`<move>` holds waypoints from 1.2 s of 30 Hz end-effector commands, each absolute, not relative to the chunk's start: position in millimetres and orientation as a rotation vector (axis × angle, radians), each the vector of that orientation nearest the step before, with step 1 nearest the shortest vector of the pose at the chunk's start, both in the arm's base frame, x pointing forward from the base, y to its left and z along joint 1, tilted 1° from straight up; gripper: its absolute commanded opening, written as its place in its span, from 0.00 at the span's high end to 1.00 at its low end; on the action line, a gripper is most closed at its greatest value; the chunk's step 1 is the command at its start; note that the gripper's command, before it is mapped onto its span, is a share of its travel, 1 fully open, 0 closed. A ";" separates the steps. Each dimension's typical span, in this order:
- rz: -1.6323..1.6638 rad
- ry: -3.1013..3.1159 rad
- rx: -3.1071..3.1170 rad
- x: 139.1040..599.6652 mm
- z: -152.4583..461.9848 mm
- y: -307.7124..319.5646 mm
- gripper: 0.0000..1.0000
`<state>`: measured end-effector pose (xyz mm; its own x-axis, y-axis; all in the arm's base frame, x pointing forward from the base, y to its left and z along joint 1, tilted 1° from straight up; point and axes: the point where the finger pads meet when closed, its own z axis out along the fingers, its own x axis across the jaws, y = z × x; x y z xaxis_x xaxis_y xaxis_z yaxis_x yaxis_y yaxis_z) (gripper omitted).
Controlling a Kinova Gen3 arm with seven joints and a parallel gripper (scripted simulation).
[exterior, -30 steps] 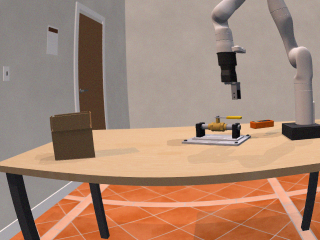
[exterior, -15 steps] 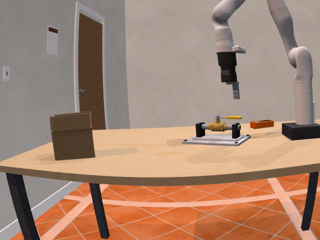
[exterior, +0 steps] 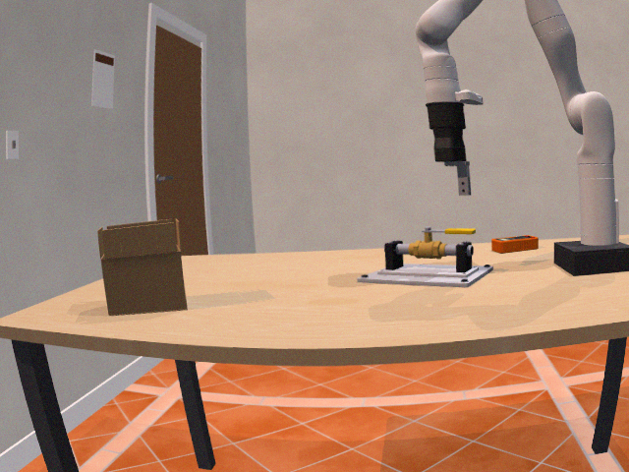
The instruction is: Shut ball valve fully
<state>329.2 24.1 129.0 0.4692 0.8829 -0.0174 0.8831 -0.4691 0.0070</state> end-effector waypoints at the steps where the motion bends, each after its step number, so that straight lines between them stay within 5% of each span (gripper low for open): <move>1: -0.002 1.595 2.689 330.8 130.0 26.5 1.00; 9: -0.002 1.595 2.689 330.8 130.0 26.5 1.00; 10: -0.002 1.595 2.689 330.8 130.0 26.5 0.00; 36: -0.002 1.595 2.689 330.8 130.0 26.5 0.00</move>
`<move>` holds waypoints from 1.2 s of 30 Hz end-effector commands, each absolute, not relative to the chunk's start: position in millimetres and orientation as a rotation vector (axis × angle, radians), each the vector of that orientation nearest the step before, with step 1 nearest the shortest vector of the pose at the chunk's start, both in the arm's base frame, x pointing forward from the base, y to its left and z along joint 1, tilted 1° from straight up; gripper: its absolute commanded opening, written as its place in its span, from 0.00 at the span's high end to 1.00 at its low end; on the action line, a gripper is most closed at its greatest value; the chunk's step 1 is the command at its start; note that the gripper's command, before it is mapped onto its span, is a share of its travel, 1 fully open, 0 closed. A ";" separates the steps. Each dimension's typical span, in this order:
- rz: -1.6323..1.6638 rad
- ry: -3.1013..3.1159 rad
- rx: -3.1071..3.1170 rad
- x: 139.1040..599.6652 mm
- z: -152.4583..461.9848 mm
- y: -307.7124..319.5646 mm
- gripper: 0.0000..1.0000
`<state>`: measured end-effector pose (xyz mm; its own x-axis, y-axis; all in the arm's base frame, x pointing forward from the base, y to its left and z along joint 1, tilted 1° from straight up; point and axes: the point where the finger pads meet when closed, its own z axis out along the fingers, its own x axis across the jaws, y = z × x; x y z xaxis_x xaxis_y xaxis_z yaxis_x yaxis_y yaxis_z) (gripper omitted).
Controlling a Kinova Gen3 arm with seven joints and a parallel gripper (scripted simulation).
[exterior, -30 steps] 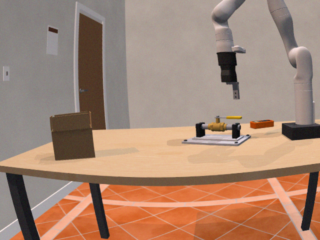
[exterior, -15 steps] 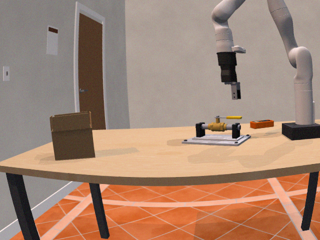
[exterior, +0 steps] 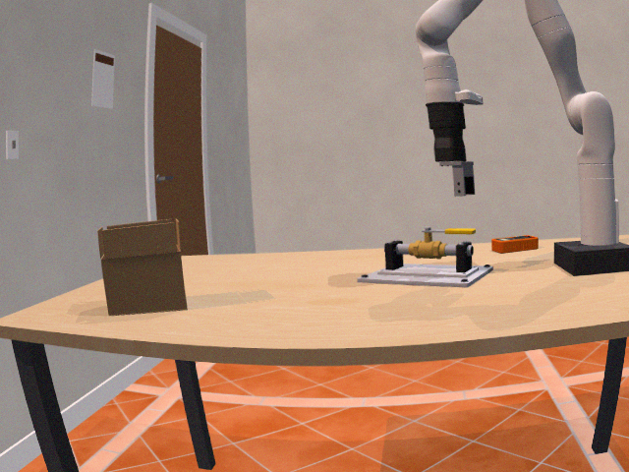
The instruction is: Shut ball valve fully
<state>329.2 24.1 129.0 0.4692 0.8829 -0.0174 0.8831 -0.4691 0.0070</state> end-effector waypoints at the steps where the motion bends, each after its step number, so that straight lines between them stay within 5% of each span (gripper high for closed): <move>1: -0.002 1.595 2.689 330.8 130.0 26.5 0.00; 36: -0.009 1.603 2.687 329.4 104.5 25.5 0.00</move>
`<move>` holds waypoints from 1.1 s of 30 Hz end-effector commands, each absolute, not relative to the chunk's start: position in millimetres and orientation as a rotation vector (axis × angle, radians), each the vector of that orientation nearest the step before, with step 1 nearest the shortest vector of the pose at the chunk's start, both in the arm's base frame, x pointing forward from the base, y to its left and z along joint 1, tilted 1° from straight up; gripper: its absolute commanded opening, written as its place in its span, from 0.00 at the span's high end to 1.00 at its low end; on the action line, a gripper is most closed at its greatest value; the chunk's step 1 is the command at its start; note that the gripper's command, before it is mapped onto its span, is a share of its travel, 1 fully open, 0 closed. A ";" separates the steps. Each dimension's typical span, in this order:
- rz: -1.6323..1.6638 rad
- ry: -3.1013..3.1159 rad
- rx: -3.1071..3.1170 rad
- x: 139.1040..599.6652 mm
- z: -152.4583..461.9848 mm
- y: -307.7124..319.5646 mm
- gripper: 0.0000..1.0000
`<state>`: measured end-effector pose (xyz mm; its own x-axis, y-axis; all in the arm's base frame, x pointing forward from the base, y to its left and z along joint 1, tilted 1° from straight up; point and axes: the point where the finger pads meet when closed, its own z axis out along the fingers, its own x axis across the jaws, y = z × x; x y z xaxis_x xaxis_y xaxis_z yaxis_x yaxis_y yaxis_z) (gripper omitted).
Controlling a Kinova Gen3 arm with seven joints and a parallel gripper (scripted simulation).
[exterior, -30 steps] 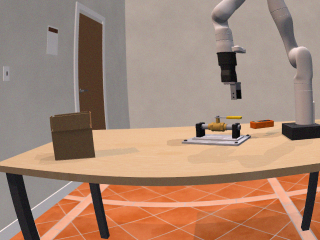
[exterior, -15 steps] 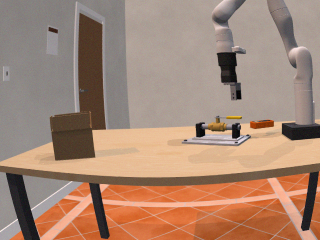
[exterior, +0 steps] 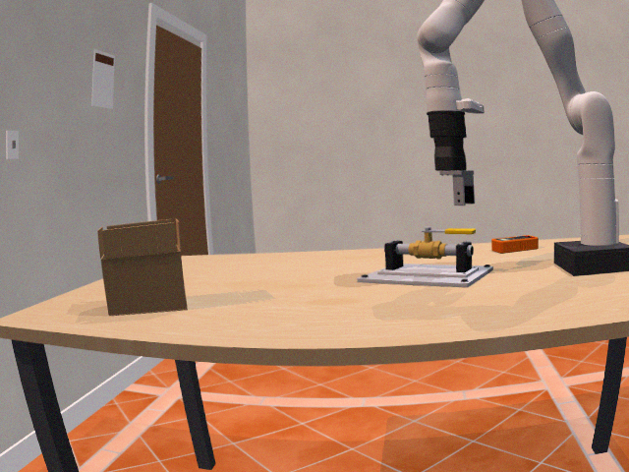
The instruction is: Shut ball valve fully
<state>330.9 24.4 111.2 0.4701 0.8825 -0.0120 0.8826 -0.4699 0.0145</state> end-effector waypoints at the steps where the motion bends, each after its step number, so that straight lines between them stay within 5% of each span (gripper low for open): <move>1: -0.009 1.603 2.687 329.4 104.5 25.5 0.00; 33: -0.007 1.610 2.682 330.0 70.5 25.0 0.00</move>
